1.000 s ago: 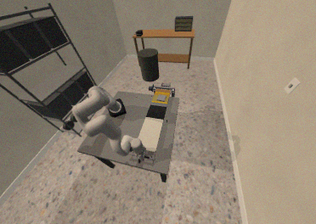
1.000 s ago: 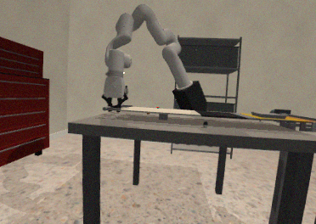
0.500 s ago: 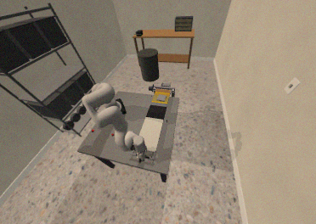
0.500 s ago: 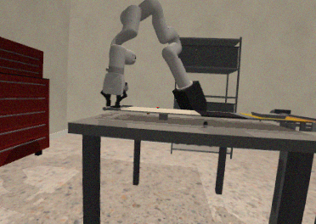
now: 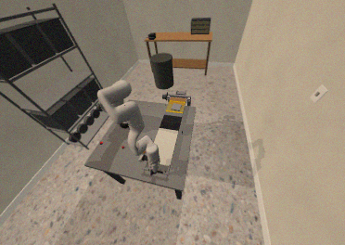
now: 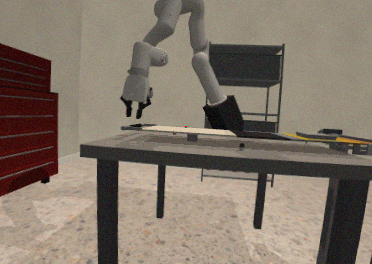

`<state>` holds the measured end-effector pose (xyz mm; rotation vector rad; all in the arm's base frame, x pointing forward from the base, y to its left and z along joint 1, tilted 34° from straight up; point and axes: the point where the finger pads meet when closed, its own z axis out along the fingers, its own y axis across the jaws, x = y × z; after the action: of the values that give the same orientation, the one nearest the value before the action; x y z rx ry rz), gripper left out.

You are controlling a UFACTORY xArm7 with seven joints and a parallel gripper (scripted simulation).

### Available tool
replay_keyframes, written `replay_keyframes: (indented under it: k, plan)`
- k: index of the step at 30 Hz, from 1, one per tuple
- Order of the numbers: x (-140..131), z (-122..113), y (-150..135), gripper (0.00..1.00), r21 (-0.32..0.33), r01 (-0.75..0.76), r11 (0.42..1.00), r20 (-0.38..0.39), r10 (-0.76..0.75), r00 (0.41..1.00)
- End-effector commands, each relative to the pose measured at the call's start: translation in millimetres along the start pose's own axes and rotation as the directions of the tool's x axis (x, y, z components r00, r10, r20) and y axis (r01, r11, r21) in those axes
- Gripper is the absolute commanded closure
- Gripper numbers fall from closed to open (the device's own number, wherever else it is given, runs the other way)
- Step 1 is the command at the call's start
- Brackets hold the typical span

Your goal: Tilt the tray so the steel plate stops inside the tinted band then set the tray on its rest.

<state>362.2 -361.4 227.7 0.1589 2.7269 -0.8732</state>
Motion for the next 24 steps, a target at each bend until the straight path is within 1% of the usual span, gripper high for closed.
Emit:
replay_keyframes:
  k: [1,15,16,20,24]
  plan:
    - [4.0,-6.9,0.1,0.60,-0.103,0.018,0.995,0.058,-0.012,0.998]
    - [4.0,-6.9,0.1,0.60,-0.103,0.018,0.995,0.058,-0.012,0.998]
    - [6.5,-15.3,0.1,0.60,-0.128,0.022,0.991,0.070,-0.013,0.997]
    - [7.6,-32.5,-2.1,0.60,-0.128,0.022,0.991,0.070,-0.013,0.997]
    - [8.5,-44.7,-3.7,0.60,-0.128,0.022,0.991,0.070,-0.013,0.997]
